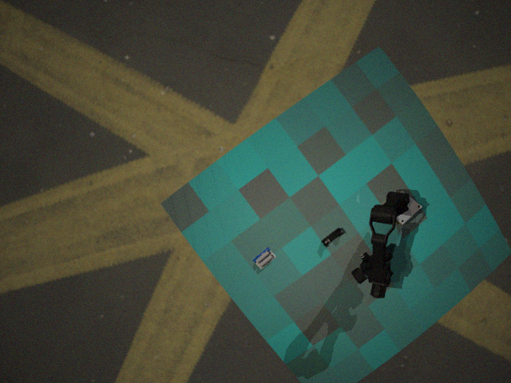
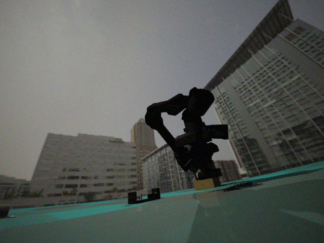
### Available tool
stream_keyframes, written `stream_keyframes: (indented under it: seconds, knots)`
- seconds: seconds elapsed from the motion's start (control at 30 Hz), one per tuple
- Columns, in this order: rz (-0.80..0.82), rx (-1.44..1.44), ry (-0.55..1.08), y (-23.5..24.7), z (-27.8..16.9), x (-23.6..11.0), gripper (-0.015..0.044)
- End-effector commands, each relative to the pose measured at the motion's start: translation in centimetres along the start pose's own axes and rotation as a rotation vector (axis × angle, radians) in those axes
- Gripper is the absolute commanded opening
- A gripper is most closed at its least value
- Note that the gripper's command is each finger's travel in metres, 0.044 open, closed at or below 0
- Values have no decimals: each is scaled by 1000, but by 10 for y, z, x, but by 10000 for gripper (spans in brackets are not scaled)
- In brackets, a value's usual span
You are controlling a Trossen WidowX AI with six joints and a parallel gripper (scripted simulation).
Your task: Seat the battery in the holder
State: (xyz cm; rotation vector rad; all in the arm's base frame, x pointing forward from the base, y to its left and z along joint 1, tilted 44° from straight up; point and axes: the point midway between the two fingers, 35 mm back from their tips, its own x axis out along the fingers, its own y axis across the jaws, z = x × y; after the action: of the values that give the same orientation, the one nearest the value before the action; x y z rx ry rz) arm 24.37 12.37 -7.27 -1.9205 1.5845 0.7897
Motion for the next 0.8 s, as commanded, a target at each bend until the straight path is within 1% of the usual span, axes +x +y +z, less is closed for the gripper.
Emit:
stream_keyframes:
  seconds: [0.0, 0.07, 0.13, 0.47, 0.77]
  knots:
    - [-8, 6, -8, -2, 1, -18, 61]
    - [-8, 17, -9, -3, 0, -18, 61]
    - [-8, 105, -12, -8, -8, -20, 61]
    - [-5, 790, -26, -42, -82, -35, 61]
    - [1, 1419, -25, -55, -159, -42, 61]
